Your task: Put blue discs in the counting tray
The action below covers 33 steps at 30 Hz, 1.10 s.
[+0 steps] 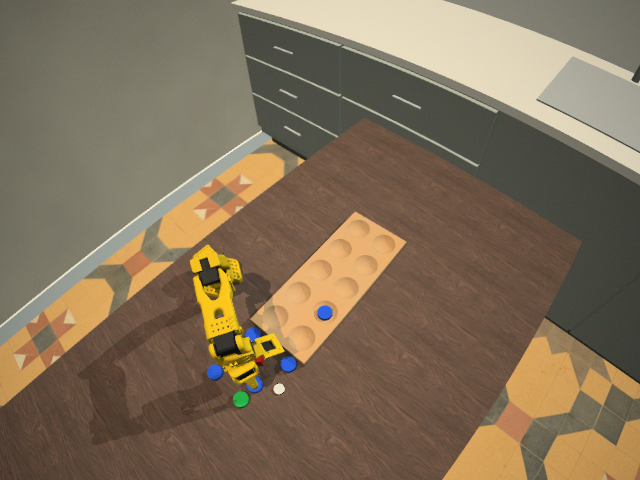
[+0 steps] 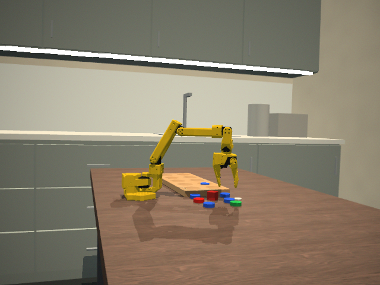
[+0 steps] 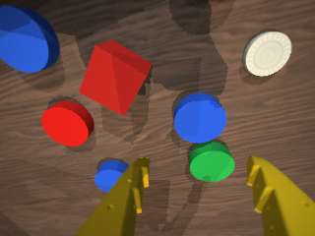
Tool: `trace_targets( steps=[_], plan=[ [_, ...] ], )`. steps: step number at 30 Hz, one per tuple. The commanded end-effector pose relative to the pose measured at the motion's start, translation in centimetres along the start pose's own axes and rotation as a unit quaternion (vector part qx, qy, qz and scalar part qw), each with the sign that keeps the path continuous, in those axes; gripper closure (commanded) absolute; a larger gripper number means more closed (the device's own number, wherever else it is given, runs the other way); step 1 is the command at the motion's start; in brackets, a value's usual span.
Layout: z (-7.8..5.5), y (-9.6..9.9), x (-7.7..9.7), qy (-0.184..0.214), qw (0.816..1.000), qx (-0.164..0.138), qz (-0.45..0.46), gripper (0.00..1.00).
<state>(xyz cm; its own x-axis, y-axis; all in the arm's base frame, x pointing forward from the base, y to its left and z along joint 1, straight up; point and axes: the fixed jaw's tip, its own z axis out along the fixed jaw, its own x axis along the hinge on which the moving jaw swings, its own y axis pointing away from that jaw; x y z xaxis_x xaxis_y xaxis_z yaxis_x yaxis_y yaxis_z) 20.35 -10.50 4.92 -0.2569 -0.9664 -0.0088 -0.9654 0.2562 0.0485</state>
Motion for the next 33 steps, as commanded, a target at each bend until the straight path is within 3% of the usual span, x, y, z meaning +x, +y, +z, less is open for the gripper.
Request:
trace_targets(
  steps=[1,27,33],
  plan=[
    [-1.5,-0.7,0.2,0.007,0.999,0.038,0.004,0.73],
    [-1.5,-0.8,0.3,0.008,0.999,0.040,0.005,0.73],
    [-0.4,-1.0,0.3,0.008,0.999,0.040,0.005,0.73]
  ],
)
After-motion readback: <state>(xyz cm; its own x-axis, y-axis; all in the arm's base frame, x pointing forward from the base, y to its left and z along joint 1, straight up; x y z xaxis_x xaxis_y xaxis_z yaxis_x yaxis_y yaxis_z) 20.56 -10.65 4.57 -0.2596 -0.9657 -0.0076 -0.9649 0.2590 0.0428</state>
